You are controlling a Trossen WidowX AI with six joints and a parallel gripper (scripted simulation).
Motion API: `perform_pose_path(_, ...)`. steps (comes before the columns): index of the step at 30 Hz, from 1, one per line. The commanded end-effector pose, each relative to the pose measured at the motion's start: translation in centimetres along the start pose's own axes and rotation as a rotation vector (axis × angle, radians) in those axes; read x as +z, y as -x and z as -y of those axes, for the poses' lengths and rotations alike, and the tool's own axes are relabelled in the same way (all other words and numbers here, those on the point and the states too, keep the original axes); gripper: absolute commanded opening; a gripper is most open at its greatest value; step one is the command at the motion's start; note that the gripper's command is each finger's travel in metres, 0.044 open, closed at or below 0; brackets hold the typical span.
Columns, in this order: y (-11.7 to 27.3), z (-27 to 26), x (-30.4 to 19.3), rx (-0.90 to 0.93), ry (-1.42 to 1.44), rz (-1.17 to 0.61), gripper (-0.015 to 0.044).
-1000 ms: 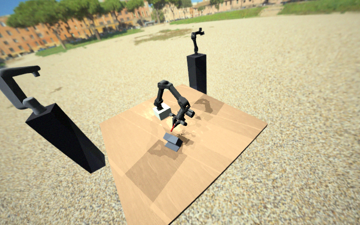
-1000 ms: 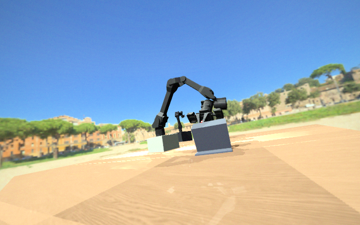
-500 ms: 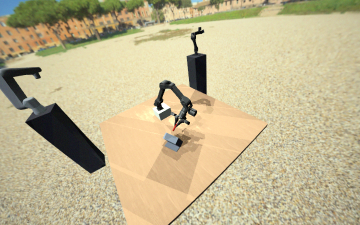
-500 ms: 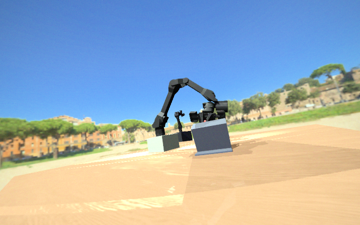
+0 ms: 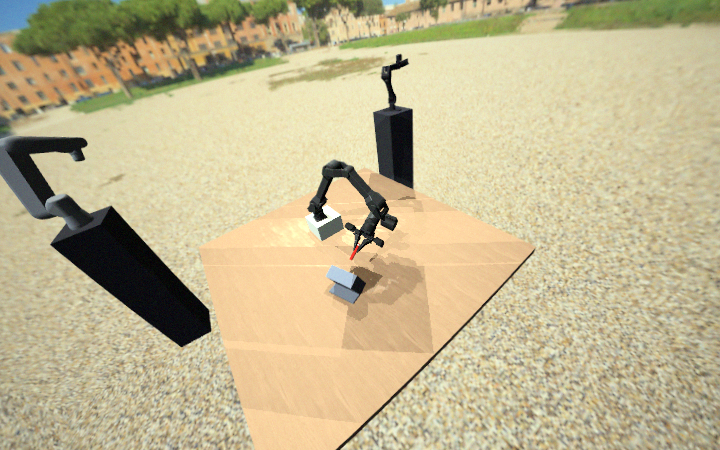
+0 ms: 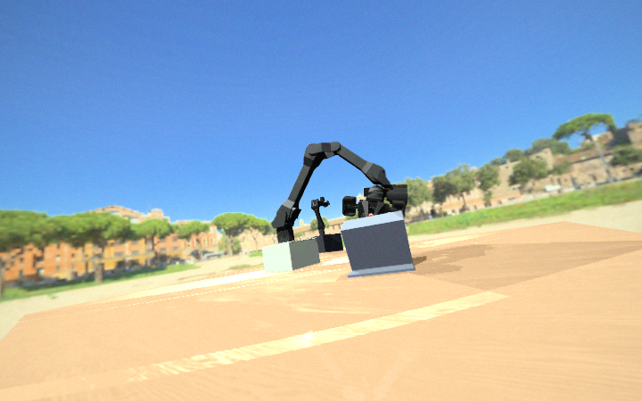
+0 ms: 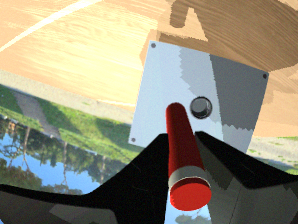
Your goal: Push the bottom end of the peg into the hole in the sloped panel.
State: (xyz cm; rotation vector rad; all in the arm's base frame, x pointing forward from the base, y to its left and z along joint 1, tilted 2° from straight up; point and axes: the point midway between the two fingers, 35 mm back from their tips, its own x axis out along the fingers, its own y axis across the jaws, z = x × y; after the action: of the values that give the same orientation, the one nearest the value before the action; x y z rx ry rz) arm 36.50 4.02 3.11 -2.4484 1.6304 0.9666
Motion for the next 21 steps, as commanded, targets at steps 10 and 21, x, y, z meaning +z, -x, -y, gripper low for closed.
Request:
perform_pose_path(10,1.6,1.0,0.4,-0.033,0.14,-0.1,0.0)
perform_pose_path(21,0.8,1.3,0.3,-0.042,0.159,-0.112,0.0)
